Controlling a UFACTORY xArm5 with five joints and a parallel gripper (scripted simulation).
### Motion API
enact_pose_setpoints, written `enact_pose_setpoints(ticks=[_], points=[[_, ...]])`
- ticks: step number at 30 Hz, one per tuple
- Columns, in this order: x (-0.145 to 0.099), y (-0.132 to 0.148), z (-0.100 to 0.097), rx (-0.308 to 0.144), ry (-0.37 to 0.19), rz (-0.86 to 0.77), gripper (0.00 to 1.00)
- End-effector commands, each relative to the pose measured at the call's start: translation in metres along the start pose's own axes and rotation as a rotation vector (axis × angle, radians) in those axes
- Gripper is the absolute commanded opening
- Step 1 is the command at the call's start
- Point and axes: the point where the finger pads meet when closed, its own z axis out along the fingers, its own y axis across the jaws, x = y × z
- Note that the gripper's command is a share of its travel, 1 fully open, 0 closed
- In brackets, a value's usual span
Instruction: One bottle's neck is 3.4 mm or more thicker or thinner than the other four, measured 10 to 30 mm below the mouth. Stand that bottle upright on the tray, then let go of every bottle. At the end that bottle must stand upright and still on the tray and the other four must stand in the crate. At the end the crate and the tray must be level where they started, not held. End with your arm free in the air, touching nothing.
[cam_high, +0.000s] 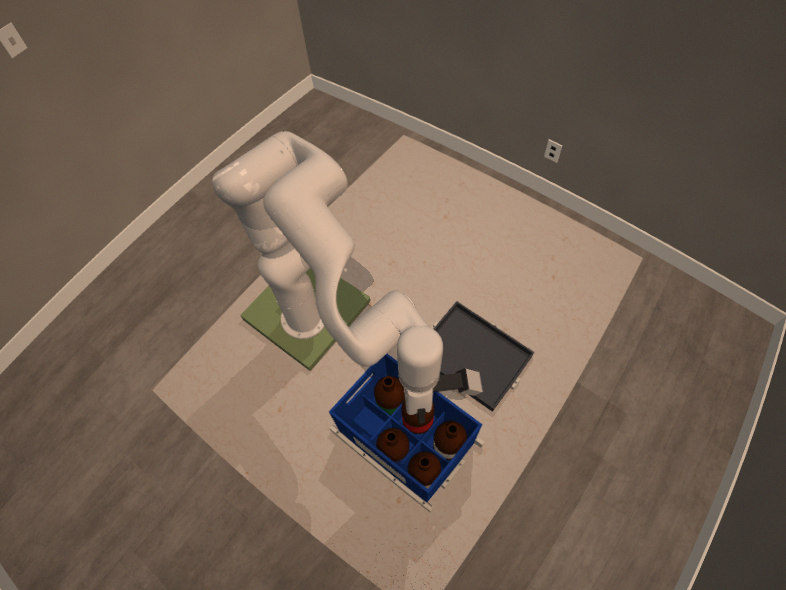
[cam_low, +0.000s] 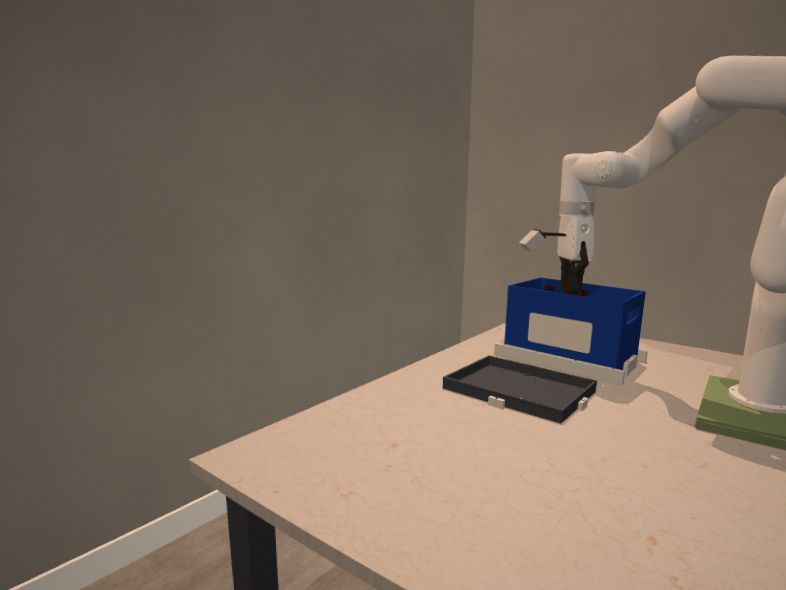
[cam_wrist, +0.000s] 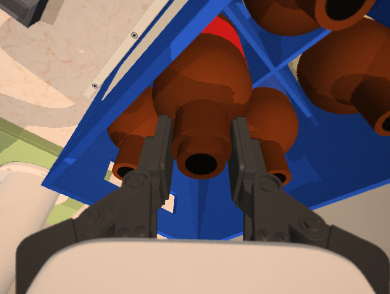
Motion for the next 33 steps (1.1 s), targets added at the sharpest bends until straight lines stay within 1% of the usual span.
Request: enact_pose_setpoints(ticks=[1, 13, 33], points=[[0.001, 0.001, -0.003, -0.003, 0.003, 0.0, 0.0], [0.001, 0.001, -0.009, -0.003, 0.003, 0.0, 0.0], [0.001, 0.001, -0.03, -0.003, 0.003, 0.0, 0.0]])
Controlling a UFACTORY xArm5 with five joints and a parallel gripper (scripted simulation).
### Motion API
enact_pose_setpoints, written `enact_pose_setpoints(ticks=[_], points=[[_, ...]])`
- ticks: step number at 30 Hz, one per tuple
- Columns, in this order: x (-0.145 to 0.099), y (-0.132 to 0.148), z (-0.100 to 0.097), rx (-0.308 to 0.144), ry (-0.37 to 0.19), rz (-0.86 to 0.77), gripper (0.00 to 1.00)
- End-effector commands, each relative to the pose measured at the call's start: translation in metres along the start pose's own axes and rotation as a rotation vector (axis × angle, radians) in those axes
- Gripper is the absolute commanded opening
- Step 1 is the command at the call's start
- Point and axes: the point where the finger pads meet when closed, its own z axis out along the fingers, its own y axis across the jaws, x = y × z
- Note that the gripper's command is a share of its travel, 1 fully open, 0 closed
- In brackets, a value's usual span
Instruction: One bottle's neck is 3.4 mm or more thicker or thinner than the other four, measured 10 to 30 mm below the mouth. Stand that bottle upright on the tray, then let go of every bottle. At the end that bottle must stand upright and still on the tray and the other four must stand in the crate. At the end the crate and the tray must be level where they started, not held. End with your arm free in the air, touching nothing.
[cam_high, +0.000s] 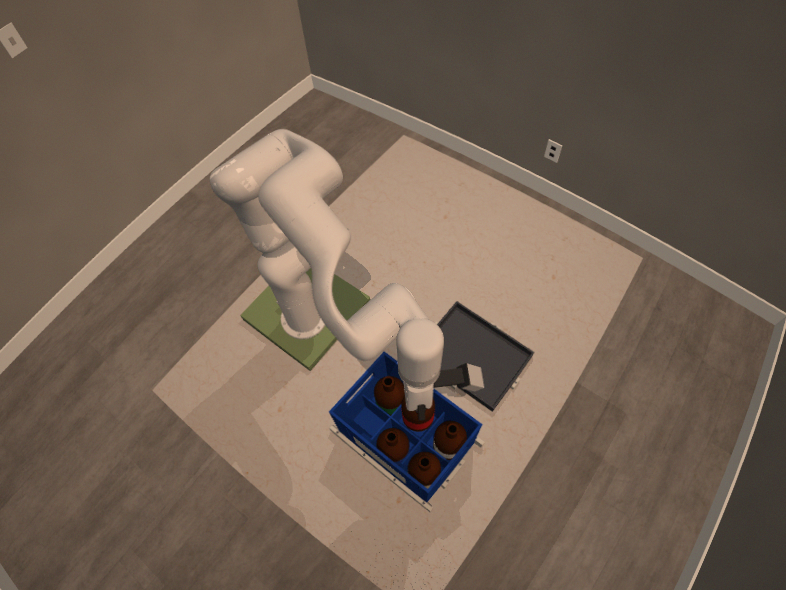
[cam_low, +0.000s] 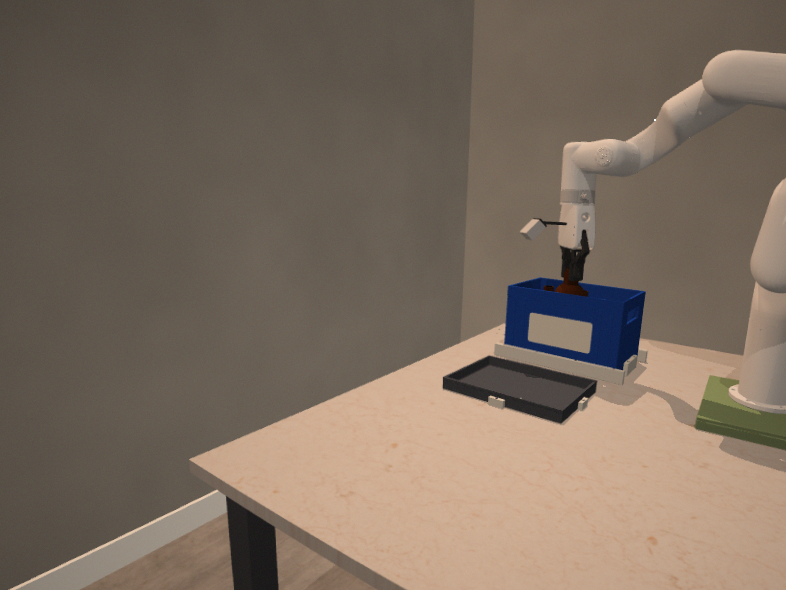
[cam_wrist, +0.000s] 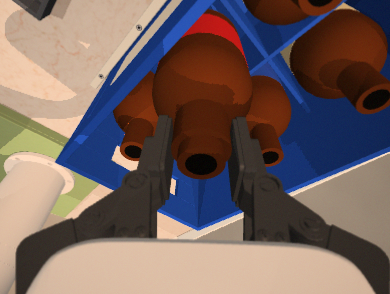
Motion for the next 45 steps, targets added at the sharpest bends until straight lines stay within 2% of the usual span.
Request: enact_pose_setpoints(ticks=[1, 12, 45], points=[[0.001, 0.001, -0.006, -0.003, 0.003, 0.0, 0.0], [0.001, 0.001, -0.015, -0.003, 0.003, 0.0, 0.0], [0.001, 0.001, -0.017, -0.003, 0.003, 0.0, 0.0]])
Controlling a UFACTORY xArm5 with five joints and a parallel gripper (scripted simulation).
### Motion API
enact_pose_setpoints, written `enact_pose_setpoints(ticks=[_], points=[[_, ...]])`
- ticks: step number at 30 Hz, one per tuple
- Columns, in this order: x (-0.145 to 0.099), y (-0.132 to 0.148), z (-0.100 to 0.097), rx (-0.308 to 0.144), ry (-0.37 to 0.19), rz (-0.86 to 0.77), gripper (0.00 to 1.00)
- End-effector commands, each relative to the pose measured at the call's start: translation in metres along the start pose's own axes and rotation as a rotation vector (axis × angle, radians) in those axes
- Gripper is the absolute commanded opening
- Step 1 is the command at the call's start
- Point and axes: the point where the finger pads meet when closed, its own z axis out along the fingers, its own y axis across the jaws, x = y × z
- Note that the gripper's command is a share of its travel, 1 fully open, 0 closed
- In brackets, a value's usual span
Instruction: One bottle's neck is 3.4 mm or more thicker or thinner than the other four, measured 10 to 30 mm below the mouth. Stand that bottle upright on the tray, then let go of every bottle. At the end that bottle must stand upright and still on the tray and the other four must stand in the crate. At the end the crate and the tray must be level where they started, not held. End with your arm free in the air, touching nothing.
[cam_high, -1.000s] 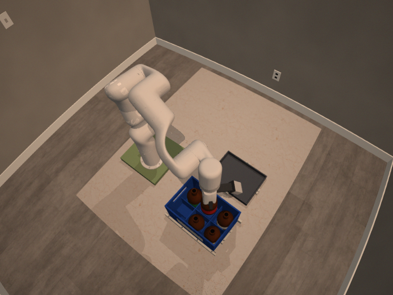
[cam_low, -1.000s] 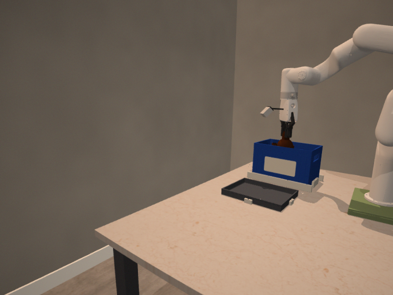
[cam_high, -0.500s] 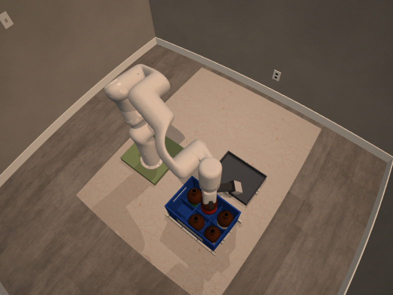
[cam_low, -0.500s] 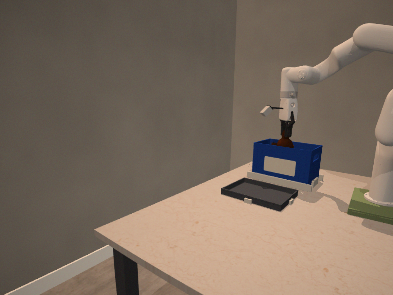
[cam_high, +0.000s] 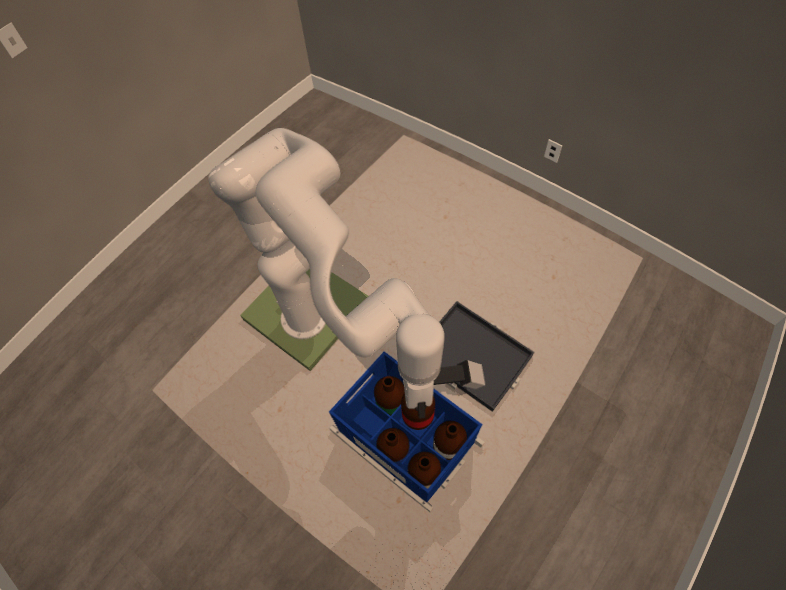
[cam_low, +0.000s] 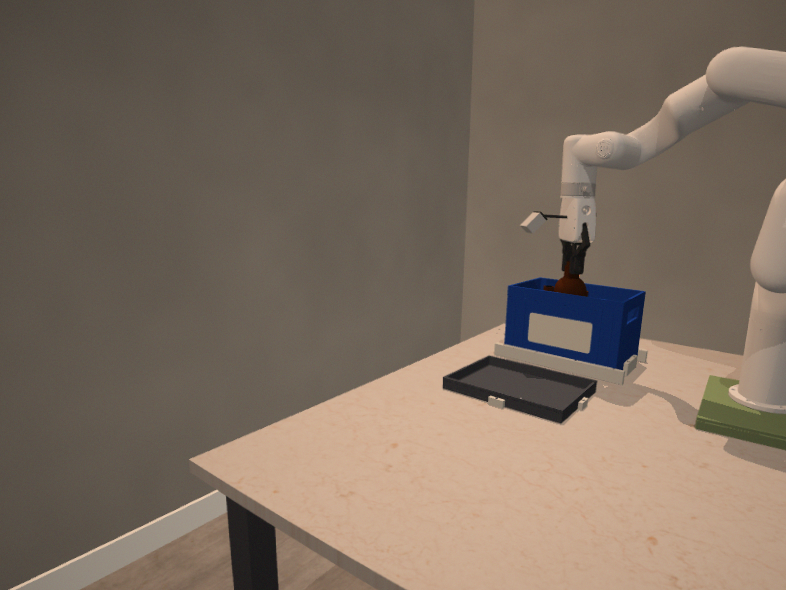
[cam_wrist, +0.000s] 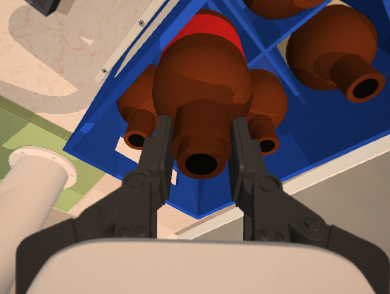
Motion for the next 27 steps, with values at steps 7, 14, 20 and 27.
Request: enact_pose_setpoints(ticks=[7, 14, 20, 27], points=[[0.001, 0.001, -0.005, -0.003, 0.003, 0.0, 0.0], [0.001, 0.001, -0.01, -0.003, 0.003, 0.0, 0.0], [0.001, 0.001, -0.015, -0.003, 0.003, 0.0, 0.0], [0.001, 0.001, -0.023, -0.003, 0.003, 0.0, 0.0]])
